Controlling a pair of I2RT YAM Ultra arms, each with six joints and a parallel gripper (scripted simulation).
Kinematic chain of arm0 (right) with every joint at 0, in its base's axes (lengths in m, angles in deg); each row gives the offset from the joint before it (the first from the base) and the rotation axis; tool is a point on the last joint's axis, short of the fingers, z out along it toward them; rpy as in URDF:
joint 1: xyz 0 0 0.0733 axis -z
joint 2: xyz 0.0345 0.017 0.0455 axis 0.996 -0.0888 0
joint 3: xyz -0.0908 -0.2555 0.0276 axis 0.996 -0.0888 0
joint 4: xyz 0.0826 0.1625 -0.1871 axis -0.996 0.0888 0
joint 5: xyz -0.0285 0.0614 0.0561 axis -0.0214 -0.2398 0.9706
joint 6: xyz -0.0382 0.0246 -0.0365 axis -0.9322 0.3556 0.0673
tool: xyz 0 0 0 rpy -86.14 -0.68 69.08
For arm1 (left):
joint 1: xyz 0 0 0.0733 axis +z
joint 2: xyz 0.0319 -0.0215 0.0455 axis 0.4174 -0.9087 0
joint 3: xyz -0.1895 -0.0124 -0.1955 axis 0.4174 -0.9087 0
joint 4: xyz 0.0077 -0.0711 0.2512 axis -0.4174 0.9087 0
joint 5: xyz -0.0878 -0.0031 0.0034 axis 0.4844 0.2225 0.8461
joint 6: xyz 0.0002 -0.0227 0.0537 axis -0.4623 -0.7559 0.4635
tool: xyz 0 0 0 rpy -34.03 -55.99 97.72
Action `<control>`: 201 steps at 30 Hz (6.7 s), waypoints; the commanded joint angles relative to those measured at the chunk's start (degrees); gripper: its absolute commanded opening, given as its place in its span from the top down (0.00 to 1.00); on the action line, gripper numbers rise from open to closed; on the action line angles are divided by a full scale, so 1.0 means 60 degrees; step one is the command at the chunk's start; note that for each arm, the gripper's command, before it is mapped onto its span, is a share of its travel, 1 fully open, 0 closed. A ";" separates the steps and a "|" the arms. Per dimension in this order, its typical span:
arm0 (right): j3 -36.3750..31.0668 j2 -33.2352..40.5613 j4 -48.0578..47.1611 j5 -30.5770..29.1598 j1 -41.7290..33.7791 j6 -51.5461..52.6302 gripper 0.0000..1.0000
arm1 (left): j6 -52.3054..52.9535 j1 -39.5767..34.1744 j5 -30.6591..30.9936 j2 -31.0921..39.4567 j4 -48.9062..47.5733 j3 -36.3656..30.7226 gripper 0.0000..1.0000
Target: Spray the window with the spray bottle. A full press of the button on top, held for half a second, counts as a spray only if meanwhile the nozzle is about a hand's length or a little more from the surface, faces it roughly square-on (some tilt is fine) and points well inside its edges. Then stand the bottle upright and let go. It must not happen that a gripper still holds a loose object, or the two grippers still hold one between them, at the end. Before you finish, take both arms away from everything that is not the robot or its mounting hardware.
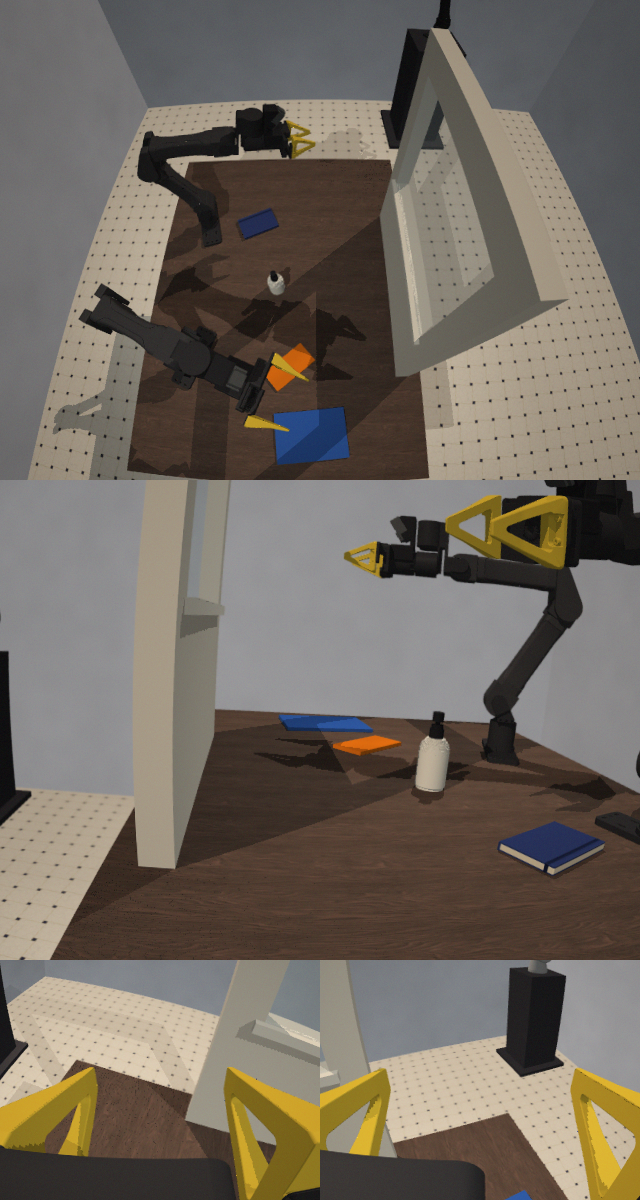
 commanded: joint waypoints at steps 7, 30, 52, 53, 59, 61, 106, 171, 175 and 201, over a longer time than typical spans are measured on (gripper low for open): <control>0.0338 0.0044 -0.0044 -0.0055 -0.0074 0.0040 0.00 | -0.1984 -0.1524 -0.1281 -0.0812 0.1603 0.0799 0.31; 0.0338 0.0044 -0.0044 -0.0055 -0.0074 0.0040 0.00 | -0.6342 -0.5396 -0.3941 -0.2957 0.4896 0.1941 0.31; 0.0338 0.0044 -0.0044 -0.0055 -0.0074 0.0040 0.00 | -1.0841 -0.9393 -0.6725 -0.5140 0.8264 0.3086 0.31; 0.0338 0.0044 -0.0044 -0.0055 -0.0074 0.0040 0.00 | -1.1087 -0.9625 -0.6920 -0.5275 0.8440 0.3124 0.31; 0.0338 0.0044 -0.0044 -0.0055 -0.0074 0.0040 0.00 | -1.2618 -1.1129 -0.7980 -0.6025 0.9496 0.3435 0.31; 0.0338 0.0044 -0.0044 -0.0055 -0.0074 0.0040 0.00 | -1.3128 -1.1634 -0.8321 -0.6280 0.9859 0.3558 0.31; 0.0338 0.0044 -0.0044 -0.0055 -0.0074 0.0040 0.00 | -1.5497 -1.3679 -0.9343 -0.9134 0.7442 0.1427 0.31; 0.0338 0.0044 -0.0044 -0.0055 -0.0074 0.0040 0.00 | -1.2782 -1.2554 -0.9455 -0.9027 0.4362 0.0988 1.00; 0.0338 0.0044 -0.0044 -0.0055 -0.0074 0.0040 0.00 | -1.2791 -1.2564 -0.9455 -0.8866 0.4569 0.0970 1.00; 0.0338 0.0044 -0.0044 -0.0055 -0.0074 0.0040 0.00 | -1.2203 -1.2344 -0.8937 -0.7957 0.5589 0.1435 1.00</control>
